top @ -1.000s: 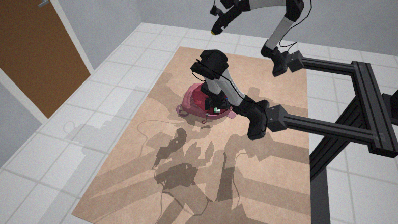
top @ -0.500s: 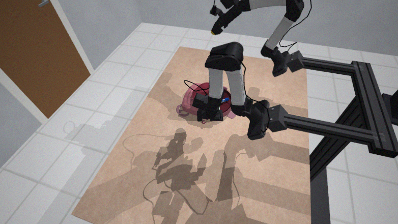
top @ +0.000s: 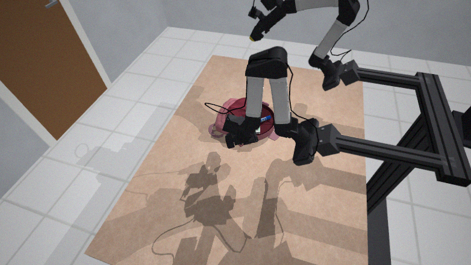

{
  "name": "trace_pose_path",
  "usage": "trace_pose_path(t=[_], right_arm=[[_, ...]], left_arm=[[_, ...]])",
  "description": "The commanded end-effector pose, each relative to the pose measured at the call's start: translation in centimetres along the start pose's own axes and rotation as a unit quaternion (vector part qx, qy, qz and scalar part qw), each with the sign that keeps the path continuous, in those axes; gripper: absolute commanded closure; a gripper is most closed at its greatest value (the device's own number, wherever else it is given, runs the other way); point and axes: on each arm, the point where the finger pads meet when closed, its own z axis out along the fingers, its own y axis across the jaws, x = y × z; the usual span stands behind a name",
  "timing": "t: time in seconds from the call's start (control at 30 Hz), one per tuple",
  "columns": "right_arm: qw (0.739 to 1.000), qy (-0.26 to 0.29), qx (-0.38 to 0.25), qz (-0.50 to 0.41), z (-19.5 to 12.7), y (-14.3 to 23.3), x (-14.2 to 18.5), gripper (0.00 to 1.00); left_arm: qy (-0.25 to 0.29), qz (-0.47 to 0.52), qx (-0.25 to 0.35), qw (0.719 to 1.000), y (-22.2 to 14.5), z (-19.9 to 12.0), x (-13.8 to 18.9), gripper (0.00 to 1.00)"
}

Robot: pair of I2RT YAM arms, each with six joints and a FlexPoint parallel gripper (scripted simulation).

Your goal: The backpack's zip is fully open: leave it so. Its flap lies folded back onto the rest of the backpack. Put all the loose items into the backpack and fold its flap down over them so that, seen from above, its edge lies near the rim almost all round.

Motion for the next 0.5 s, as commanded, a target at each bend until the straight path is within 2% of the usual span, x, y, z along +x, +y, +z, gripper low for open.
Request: trace_pose_path(t=[0.0, 0.27, 0.37, 0.47], right_arm=[[1.0, -0.009, -0.001, -0.001, -0.3, 0.0, -0.5, 0.1], [1.0, -0.009, -0.001, -0.001, -0.3, 0.0, -0.5, 0.1], [1.0, -0.009, -0.001, -0.001, -0.3, 0.0, -0.5, 0.1], [1.0, -0.009, -0.001, -0.001, -0.3, 0.0, -0.5, 0.1]], left_arm=[[-0.041, -0.075, -0.063, 0.994, 3.6, 0.0, -2.0, 0.1], [-0.078, -0.204, -0.143, 0.965, 8.2, -0.3, -3.5, 0.1], [-0.073, -0.225, -0.146, 0.961, 7.9, -0.2, -3.0, 0.1], [-0.094, -0.268, -0.182, 0.941, 10.6, -0.4, -4.2, 0.1]])
